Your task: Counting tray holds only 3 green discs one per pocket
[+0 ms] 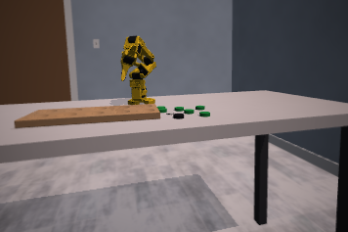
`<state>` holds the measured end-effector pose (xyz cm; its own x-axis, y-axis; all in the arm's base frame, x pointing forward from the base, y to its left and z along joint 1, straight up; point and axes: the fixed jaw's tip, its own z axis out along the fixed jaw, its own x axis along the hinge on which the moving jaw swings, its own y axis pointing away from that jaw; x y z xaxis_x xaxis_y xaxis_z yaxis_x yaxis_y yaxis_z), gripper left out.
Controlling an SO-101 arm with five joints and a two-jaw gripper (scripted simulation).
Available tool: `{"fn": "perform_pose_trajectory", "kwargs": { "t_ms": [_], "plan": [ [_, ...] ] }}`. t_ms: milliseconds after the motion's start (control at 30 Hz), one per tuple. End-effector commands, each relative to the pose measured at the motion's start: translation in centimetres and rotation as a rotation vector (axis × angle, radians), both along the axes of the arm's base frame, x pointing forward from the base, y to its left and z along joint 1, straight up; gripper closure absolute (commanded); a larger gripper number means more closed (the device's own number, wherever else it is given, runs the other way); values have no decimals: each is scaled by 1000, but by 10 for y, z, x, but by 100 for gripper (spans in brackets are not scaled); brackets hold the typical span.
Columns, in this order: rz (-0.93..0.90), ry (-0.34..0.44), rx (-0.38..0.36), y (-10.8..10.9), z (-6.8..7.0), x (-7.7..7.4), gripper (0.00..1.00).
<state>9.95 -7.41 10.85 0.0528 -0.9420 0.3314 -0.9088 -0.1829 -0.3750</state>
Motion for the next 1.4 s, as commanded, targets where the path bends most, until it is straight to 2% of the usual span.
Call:
{"fn": "perform_pose_trajectory", "kwargs": {
  "t_ms": [0,1367],
  "plan": [
    [-185,20,208,84,-4,19,0],
    [-179,22,214,84,-5,19,1]
  ]
}}
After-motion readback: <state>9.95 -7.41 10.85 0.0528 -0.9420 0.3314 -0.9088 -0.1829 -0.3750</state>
